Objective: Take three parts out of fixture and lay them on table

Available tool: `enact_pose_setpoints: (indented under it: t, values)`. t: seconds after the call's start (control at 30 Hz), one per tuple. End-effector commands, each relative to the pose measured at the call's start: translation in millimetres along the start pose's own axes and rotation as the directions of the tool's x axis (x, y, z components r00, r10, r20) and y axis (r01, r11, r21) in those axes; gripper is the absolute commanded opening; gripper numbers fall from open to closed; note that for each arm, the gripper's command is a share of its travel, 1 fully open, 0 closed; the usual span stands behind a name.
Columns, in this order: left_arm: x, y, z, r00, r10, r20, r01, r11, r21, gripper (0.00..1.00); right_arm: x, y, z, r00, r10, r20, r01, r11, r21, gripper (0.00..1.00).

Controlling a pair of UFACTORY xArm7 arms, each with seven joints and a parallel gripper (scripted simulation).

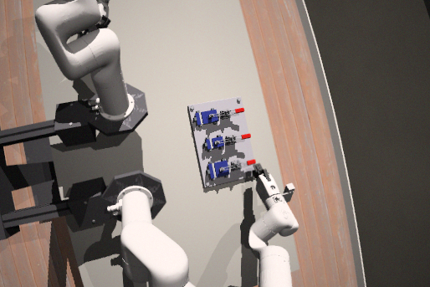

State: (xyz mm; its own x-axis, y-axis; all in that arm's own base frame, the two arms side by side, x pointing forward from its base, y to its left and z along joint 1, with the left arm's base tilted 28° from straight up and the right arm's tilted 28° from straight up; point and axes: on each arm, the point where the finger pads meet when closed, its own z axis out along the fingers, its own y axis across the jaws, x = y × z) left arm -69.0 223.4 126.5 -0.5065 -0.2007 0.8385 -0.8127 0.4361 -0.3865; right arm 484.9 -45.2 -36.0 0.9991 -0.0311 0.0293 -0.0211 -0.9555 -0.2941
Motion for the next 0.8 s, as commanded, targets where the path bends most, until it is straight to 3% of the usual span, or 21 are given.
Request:
enact_pose_setpoints:
  t: [0.0, 0.77]
  values:
    - [0.4, 0.0, -0.6, 1.000, -0.001, 0.001, 0.001, 1.000, -0.001, 1.00, 1.3, -1.6, 4.5, 1.000, -0.003, -0.002, 0.003, 1.000, 0.001, 0.30]
    - [0.4, 0.0, -0.6, 1.000, -0.001, 0.001, 0.001, 1.000, -0.001, 1.00, 1.6, -1.6, 39.5, 1.000, -0.003, -0.002, 0.003, 1.000, 0.001, 0.30]
